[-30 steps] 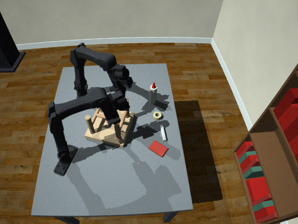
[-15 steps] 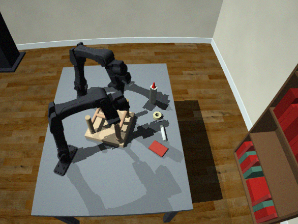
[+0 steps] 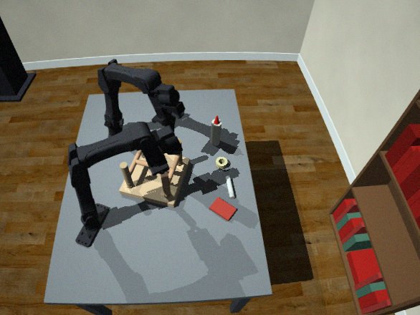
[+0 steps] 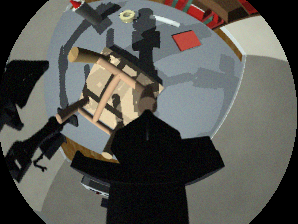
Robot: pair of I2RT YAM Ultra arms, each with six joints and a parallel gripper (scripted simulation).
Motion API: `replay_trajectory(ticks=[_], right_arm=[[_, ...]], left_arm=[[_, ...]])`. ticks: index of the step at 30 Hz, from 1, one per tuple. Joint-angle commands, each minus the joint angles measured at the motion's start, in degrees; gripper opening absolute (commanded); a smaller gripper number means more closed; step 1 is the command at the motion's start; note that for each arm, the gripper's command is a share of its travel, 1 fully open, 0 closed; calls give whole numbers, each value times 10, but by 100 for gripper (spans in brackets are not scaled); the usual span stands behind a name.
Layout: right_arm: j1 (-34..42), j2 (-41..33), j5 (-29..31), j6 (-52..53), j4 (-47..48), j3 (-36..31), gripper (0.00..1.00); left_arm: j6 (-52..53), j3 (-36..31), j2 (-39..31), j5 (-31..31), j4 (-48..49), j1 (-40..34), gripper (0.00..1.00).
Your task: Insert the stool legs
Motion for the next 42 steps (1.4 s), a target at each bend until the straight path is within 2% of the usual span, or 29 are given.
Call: replay_trajectory(ticks=[1, 6, 8, 9, 12, 13, 16, 25, 38, 40, 42], right_arm=[[-2, 2, 0, -5, -45, 47, 0], [-2, -5, 0, -5, -44, 72, 0], [-3, 16, 0, -5, -56, 113, 0], [-3, -24, 0, -4, -58, 89, 0], [-3, -33, 0, -5, -58, 101, 0], [-10, -34, 6, -2, -57, 99, 0], [-18, -26, 5, -2, -12, 49, 0], [-62, -76, -2, 1, 105, 6, 0], [-209, -215, 1, 3, 414, -166, 0], [-209, -215, 1, 3, 414, -166, 0], [-232, -237, -3, 3, 476, -203, 0]], left_arm=[[-3, 18, -6, -3, -7, -2, 0], [-3, 18, -6, -3, -7, -2, 0], [-3, 18, -6, -3, -7, -2, 0], [-3, 18, -6, -3, -7, -2, 0], [-3, 18, -6, -3, -7, -2, 0], [-5, -10, -24, -6, 14, 11, 0], [-3, -19, -28, -6, 41, 18, 0], [2, -71, -74, 3, 143, 59, 0], [3, -251, -227, 2, 421, 196, 0], [3, -251, -227, 2, 421, 196, 0], [3, -286, -251, 4, 476, 220, 0]])
